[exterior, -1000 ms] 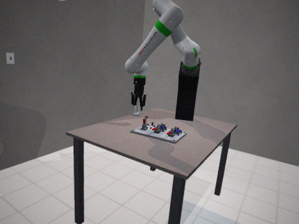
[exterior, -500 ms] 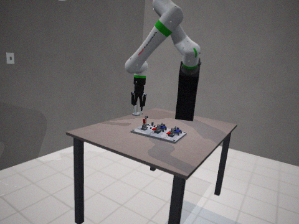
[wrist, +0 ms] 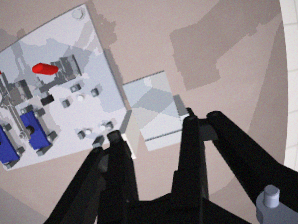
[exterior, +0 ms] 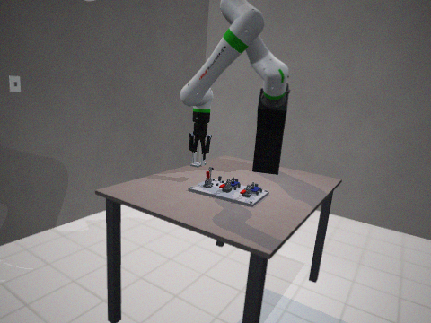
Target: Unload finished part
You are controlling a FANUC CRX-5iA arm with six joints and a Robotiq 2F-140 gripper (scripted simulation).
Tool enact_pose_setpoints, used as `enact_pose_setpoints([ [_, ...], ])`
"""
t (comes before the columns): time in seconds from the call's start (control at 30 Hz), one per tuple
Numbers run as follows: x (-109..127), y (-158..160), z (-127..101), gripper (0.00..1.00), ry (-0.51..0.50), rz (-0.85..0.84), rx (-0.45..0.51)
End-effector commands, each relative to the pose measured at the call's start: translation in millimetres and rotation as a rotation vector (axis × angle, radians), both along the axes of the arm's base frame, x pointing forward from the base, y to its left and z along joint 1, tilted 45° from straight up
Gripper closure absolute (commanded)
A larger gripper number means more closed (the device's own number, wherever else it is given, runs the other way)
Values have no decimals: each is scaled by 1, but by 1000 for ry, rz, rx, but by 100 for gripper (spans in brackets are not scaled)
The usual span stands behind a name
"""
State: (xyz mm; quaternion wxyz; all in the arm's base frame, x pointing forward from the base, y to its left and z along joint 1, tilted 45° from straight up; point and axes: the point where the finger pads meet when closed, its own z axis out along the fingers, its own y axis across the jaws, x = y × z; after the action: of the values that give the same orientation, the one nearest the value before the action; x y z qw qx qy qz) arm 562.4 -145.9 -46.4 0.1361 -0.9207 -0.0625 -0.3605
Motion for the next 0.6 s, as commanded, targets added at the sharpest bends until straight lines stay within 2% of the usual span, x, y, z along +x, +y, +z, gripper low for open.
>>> enact_pose_setpoints([
  [0.0, 0, 0, 0, 100, 0, 0, 0],
  [0.57, 7, 3, -7, 100, 0, 0, 0],
])
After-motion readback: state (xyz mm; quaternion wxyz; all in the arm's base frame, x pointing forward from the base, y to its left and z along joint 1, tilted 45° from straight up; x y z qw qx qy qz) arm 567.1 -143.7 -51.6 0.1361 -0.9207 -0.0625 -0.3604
